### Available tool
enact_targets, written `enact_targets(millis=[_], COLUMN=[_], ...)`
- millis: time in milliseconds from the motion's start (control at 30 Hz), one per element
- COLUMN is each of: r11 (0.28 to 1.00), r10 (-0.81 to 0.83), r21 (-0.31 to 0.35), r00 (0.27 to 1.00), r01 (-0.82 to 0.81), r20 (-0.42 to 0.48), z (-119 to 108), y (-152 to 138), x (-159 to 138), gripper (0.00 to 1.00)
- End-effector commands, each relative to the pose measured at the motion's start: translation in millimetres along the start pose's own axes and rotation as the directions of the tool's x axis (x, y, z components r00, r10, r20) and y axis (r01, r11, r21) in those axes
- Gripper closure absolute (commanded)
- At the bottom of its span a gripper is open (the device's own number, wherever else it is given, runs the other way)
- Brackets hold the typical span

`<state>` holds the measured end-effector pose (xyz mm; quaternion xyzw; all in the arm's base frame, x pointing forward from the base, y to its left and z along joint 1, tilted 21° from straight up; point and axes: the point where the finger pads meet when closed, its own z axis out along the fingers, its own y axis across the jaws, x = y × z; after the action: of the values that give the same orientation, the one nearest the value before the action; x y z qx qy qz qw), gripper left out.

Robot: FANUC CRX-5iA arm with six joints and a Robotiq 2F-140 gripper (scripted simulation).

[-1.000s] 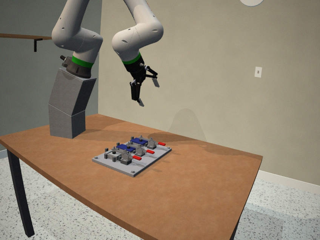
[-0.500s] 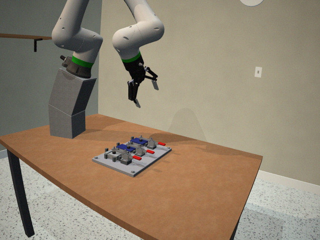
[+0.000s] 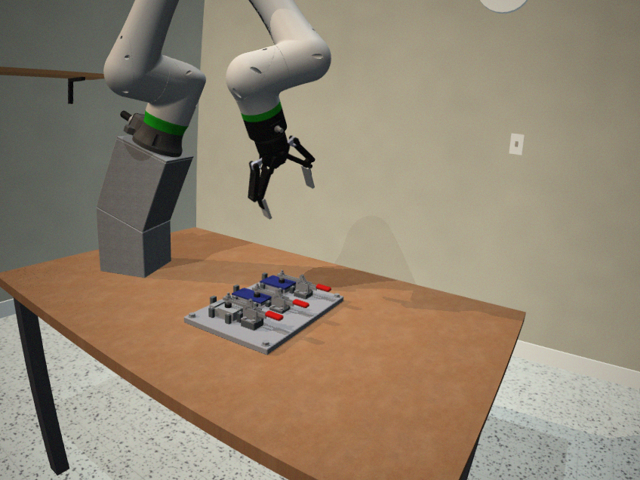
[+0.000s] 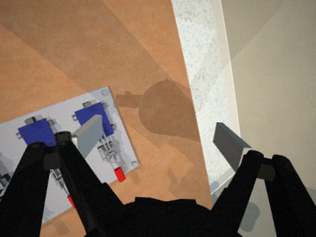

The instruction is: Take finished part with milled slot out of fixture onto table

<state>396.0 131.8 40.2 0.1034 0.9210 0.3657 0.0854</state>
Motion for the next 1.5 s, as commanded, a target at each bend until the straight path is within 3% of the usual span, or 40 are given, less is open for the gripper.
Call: enact_targets(millis=[0,467,533,1000,1067,1433,1467], r11=[0.987,0.987,0.953,0.953,0.905,0.905,0.880], r10=[0.121,0.121,0.231,0.231,0.322,0.322,0.360], r21=[0.101,0.101,0.191,0.191,0.266,0.266,0.297], r00=[0.992,0.992,0.972,0.972,0.943,0.943,0.928], r01=[-0.122,-0.122,-0.236,-0.236,-0.331,-0.331,-0.372], r20=[0.018,0.018,0.046,0.046,0.079,0.079,0.095], z=[-11.0,-11.0,-21.4,-21.4,-30.4,-30.4,-34.3], y=[-32.9,-32.9,-63.7,-63.7,-90.5,-90.5,-102.3], x=[-16.5,-16.5,-32.0,-32.0,-45.5,-45.5,-51.2], gripper=[0.00,0.00,0.00,0.00,0.00,0.00,0.00])
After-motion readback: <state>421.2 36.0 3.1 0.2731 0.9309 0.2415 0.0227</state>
